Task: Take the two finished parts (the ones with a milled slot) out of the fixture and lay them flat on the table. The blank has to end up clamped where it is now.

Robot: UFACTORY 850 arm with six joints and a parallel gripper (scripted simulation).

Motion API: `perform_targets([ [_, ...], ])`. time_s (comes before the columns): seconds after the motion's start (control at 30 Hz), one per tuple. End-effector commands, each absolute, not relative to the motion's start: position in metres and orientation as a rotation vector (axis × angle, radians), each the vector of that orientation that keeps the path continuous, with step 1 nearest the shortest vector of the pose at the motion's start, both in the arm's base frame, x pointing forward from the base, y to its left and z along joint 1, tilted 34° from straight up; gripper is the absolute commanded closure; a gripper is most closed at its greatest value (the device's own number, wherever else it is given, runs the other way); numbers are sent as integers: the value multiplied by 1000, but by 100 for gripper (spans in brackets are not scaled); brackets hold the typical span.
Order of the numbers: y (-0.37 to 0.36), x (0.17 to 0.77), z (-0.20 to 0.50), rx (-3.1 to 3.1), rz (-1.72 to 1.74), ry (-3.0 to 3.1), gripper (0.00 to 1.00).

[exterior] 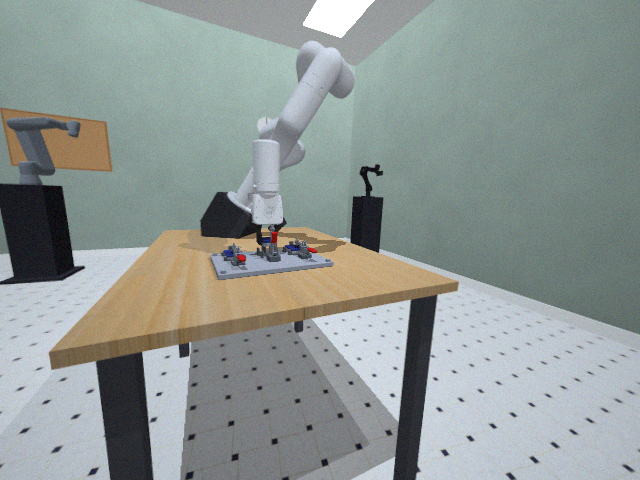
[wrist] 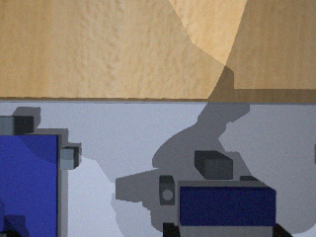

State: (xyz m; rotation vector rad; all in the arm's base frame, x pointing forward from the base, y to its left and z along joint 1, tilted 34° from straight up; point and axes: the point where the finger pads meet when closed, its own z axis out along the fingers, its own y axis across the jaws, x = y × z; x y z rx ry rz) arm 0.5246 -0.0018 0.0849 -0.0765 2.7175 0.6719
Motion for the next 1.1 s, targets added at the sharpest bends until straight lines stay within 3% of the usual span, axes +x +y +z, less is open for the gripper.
perform_targets([
  [0.0,-4,524,88,-76,671,2717,100],
  [1.07,-15,511,107,-76,671,2717,100],
])
